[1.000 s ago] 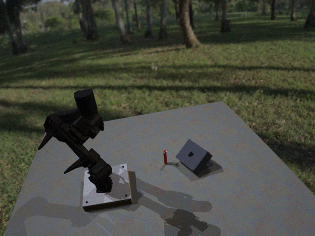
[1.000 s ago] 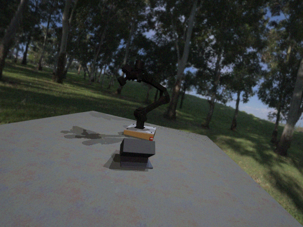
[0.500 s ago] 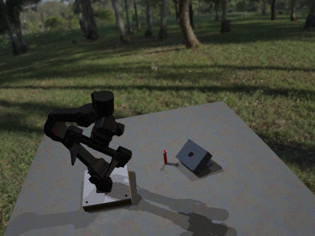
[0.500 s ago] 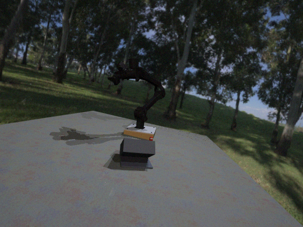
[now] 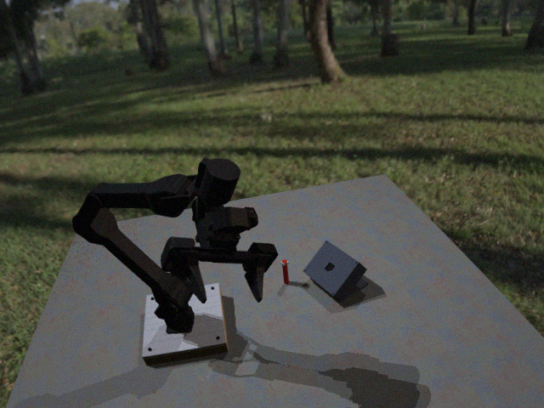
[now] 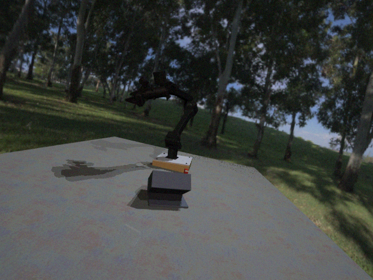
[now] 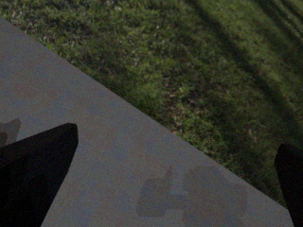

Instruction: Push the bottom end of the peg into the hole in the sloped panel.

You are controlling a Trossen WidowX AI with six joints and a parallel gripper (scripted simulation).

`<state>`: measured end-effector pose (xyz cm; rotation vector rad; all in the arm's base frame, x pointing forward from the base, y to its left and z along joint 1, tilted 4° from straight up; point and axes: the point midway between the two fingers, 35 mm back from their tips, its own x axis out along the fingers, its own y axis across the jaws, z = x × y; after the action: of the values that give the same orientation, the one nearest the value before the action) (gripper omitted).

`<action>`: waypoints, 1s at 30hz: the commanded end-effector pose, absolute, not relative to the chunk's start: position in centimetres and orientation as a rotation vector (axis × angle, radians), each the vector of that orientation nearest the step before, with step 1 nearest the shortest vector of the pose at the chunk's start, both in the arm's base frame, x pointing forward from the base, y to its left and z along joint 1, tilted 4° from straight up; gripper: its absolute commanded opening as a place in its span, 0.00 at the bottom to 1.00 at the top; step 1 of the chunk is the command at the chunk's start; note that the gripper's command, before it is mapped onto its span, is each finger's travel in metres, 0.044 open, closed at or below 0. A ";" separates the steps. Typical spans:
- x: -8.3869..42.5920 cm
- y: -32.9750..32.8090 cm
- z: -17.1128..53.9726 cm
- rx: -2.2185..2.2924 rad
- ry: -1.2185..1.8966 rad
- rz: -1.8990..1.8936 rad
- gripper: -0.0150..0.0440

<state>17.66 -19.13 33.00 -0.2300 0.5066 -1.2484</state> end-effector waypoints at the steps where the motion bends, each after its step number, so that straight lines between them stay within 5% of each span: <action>1: 19.7 -18.3 32.3 -0.174 0.498 -1.174 1.00; 30: 31.9 -6.2 23.0 0.246 0.706 -0.678 1.00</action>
<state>31.29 -7.49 23.56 0.1977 0.6823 -0.7043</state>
